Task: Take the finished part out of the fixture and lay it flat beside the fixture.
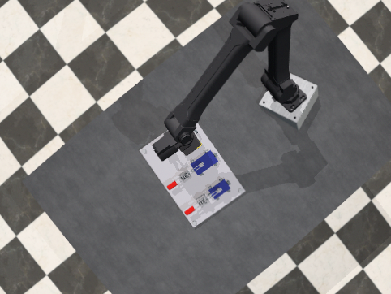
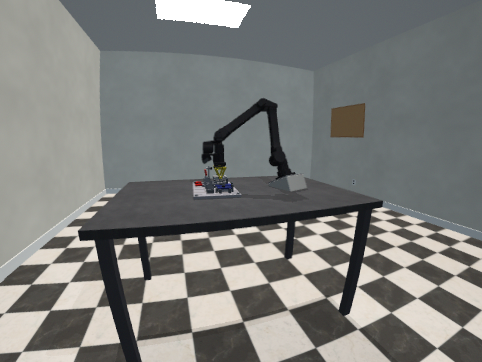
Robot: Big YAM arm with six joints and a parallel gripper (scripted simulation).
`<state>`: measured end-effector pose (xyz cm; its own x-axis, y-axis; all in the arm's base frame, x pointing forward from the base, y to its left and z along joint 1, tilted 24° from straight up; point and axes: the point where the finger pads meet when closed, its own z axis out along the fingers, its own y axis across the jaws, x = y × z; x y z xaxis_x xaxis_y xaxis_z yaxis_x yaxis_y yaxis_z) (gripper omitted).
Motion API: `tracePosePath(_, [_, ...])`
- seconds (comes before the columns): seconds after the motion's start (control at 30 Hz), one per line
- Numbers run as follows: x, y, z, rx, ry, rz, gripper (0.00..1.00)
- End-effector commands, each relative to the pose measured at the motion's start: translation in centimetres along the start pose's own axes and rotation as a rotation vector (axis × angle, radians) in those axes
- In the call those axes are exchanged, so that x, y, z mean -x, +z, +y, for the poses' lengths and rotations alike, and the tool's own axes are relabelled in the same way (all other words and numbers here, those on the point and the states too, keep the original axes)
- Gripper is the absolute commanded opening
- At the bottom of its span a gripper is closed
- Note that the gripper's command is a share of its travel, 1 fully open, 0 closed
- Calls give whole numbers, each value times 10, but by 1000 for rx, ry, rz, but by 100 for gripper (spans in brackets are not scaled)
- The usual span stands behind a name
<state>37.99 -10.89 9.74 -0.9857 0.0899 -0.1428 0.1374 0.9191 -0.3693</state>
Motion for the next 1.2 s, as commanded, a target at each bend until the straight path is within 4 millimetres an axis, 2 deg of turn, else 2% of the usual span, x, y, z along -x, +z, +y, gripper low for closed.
tracePosePath(0.0, [21,-35,-4,0,18,-68,0])
tracePosePath(0.53, [14,-63,-4,0,19,-70,0])
tracePosePath(1.17, [15,-71,-5,1,24,-84,0])
